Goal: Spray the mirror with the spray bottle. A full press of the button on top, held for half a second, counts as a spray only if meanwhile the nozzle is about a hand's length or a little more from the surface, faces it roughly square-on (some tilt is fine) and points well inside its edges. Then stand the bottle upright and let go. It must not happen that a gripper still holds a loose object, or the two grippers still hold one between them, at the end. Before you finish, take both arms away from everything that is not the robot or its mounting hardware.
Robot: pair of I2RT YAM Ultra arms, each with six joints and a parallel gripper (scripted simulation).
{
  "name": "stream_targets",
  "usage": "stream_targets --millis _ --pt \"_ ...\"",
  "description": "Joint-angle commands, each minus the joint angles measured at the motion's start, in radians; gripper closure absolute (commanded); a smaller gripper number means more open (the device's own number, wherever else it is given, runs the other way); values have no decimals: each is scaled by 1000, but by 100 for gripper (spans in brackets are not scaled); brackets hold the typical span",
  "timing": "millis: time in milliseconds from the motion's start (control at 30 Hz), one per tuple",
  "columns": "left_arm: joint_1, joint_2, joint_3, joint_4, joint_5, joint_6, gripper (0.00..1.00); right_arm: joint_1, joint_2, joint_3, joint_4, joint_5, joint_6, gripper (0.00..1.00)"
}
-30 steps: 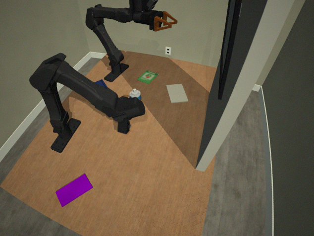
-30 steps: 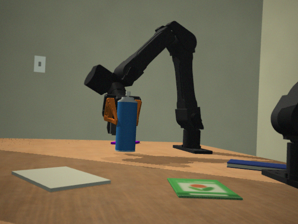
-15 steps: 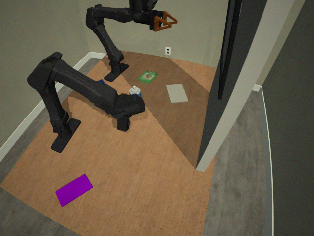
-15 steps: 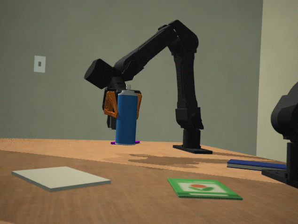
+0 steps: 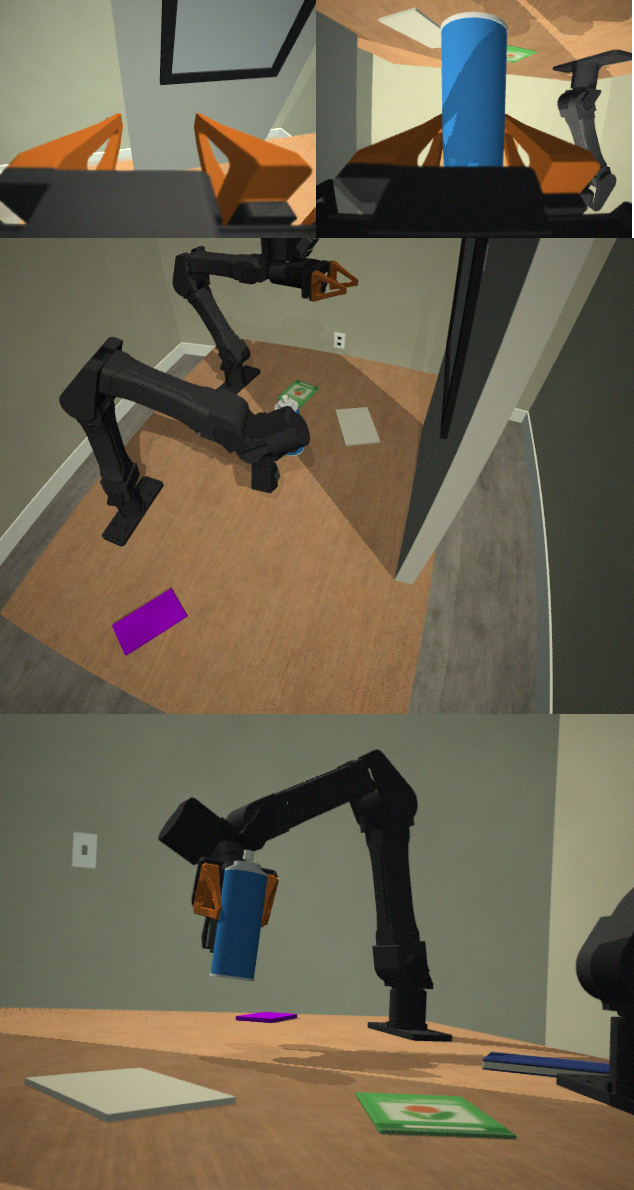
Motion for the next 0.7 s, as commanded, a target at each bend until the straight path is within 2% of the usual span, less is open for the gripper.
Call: stream_targets --millis 0,200,267,667 --pt "-5 -1 34 2 -4 4 36 -13 -5 116 -79 -14 -28 100" --pt "-5 -1 34 2 -4 4 36 -21 18 289 -187 -2 -57 100" --pt "-5 -1 34 2 -4 4 36 -21 18 289 -187 -2 -57 100" --pt "-5 -1 34 2 -4 4 36 -36 74 636 -413 21 -111 100"
